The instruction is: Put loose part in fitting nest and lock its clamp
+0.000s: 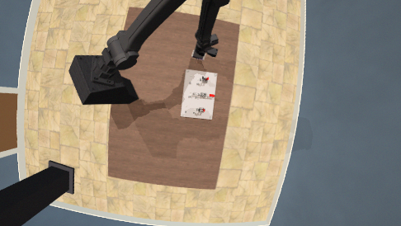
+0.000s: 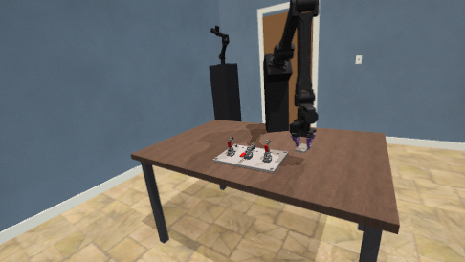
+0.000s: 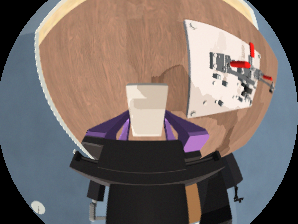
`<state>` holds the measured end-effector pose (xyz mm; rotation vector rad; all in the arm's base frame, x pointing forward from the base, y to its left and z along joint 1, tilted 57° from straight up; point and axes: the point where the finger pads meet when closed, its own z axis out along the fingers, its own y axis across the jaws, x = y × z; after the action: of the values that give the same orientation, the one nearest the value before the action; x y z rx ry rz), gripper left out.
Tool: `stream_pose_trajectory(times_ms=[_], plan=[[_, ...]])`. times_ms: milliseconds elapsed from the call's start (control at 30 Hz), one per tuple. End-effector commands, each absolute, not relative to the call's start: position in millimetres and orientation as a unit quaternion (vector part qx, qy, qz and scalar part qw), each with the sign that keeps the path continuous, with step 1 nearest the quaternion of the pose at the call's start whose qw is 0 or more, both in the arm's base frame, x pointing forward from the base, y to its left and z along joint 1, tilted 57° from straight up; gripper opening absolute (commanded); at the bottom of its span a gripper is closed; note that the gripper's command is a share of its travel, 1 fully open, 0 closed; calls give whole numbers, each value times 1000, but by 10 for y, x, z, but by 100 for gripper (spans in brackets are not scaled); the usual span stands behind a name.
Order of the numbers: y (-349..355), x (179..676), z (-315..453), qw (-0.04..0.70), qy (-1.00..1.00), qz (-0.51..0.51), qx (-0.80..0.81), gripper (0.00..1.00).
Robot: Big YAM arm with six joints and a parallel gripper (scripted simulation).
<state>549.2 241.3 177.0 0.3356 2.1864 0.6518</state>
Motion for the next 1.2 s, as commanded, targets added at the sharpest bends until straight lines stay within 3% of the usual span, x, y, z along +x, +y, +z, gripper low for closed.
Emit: stream_pose_trajectory(times_ms=[0, 1167], plan=[[2407, 5312, 1904, 404, 867, 262, 133, 0], [2292, 5049, 2097, 405, 866, 262, 133, 0]])
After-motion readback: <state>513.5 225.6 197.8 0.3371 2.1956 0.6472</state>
